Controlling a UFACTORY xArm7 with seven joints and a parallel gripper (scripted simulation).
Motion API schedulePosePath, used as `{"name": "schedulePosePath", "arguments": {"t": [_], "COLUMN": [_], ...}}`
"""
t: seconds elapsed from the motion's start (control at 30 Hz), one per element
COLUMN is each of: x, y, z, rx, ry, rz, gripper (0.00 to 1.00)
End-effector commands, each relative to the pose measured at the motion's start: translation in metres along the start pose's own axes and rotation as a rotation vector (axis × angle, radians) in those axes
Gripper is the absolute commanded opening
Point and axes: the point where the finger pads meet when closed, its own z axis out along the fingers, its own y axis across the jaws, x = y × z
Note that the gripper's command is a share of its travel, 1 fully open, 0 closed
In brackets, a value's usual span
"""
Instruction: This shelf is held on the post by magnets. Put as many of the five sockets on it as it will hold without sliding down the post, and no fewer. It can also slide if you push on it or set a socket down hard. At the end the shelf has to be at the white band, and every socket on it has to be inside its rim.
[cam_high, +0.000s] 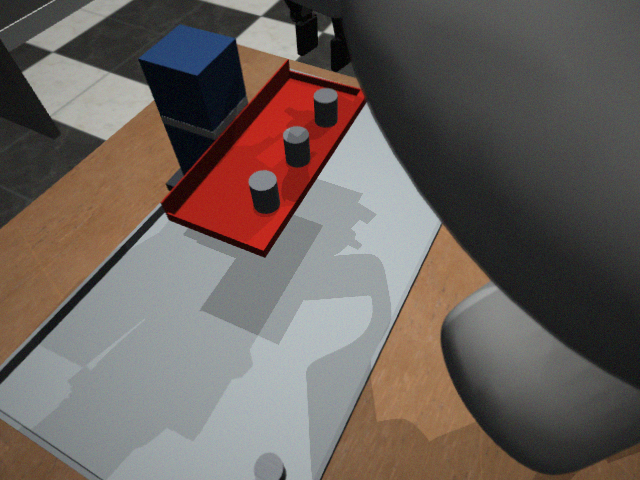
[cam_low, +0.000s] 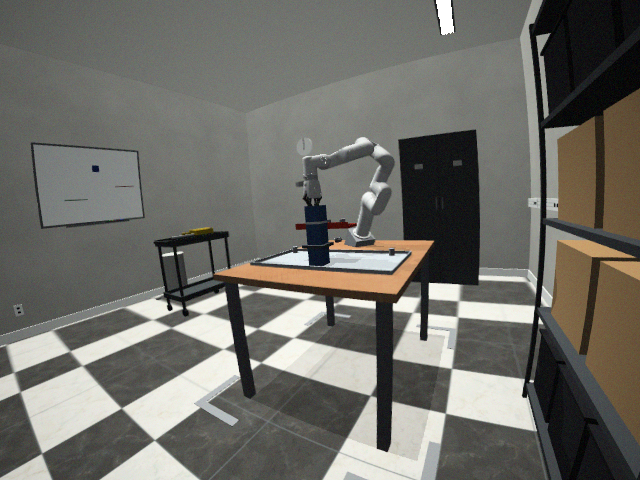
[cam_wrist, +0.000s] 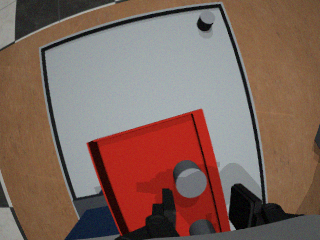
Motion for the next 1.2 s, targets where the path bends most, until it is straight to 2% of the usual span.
{"name": "schedulePosePath", "arguments": {"t": [0.0, 0.57, 0.6, 0.67, 0.73, 0.8, 0.83, 0.9, 0.93, 1.0, 1.03, 1.1, 1.13, 1.17], "x": [0.001, 0.0, 0.0, -0.004, -0.015, -0.015, -0.022, -0.022, -0.029, -0.029, -0.035, -0.035, -0.04, -0.04], "y": [-0.001, -0.001, 0.0, 0.016, 0.054, 0.054, 0.079, 0.079, 0.102, 0.102, 0.123, 0.123, 0.139, 0.139], "z": [-0.007, -0.009, -0.01, -0.016, -0.027, -0.027, -0.031, -0.031, -0.032, -0.032, -0.032, -0.032, -0.03, -0.03], "rx": [0.004, 0.004, 0.004, 0.003, 0.003, 0.003, 0.003, 0.003, 0.003, 0.003, 0.003, 0.003, 0.003, 0.003], "ry": [0.002, 0.002, 0.002, 0.005, 0.008, 0.008, 0.009, 0.009, 0.008, 0.008, 0.006, 0.006, 0.004, 0.004], "rz": [0.0, 0.0, -0.001, -0.026, -0.089, -0.089, -0.13, -0.13, -0.172, -0.172, -0.21, -0.21, -0.241, -0.241], "gripper": [0.52, 0.52, 1.0, 1.0, 1.0, 1.0, 1.0, 1.0, 1.0, 1.0, 1.0, 1.0, 1.0, 1.0]}}
